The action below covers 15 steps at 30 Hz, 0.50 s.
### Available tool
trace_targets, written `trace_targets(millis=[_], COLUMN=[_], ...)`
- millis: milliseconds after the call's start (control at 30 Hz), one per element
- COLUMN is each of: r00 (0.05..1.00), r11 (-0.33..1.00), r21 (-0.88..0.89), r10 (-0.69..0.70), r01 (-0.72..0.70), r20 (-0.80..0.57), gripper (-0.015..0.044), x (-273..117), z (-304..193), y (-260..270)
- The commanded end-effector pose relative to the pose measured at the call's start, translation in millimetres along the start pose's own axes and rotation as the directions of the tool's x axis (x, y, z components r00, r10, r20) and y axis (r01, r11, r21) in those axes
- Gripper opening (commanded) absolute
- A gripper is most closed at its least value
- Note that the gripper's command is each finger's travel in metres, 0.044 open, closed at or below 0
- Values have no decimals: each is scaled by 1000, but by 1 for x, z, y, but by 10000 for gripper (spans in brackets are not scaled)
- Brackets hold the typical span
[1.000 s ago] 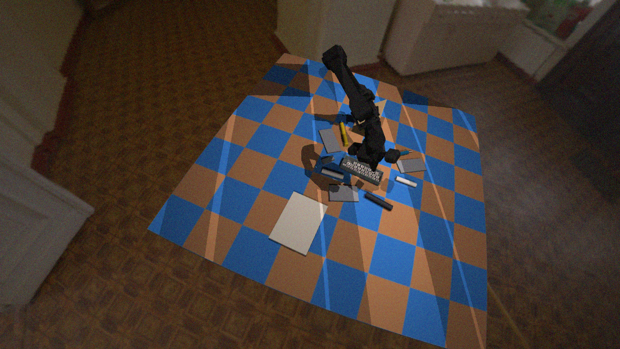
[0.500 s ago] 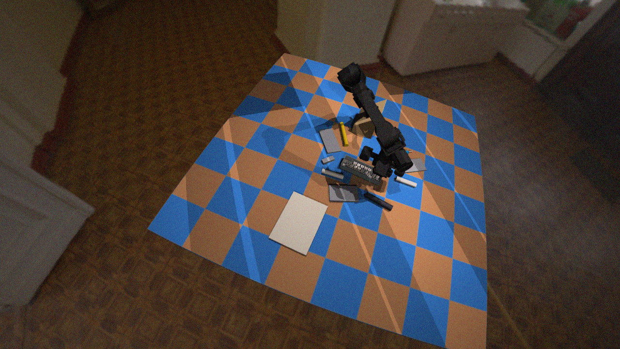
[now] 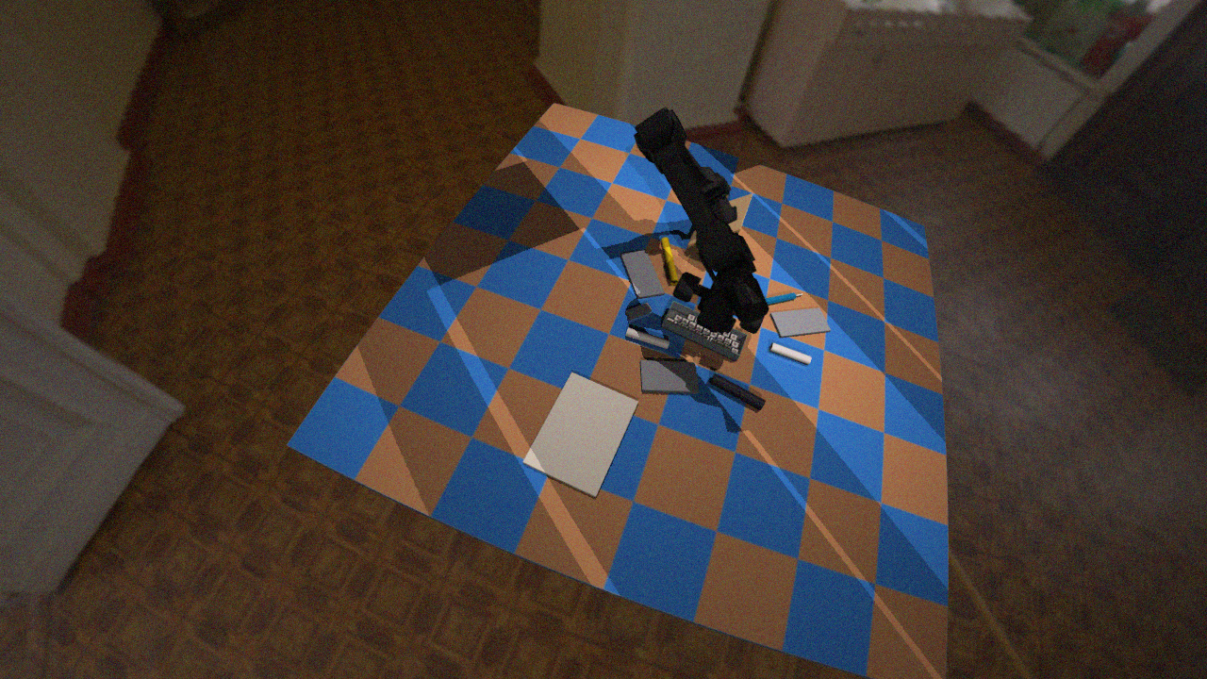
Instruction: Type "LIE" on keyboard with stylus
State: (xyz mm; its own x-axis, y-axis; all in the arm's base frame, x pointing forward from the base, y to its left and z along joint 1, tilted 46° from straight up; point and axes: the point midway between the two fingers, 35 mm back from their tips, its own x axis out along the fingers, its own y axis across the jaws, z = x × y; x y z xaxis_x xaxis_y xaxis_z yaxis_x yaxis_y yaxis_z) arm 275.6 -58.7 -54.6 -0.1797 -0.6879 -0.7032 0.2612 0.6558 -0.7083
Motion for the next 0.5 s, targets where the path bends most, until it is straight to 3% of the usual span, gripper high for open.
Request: trace_targets(millis=[0, 133, 300, 467], r00=[1000, 1000, 1000, 1000], r11=[1000, 1000, 1000, 1000], r21=[-14, -14, -15, -15], r10=[-4, -4, -7, -8], r01=[4, 4, 7, 8], r20=[1, 1, 0, 0], gripper=[0, 0, 0, 0], x=[1, 0, 1, 1], z=[-2, -1, -1, -1], y=[-1, -9, -59, -61])
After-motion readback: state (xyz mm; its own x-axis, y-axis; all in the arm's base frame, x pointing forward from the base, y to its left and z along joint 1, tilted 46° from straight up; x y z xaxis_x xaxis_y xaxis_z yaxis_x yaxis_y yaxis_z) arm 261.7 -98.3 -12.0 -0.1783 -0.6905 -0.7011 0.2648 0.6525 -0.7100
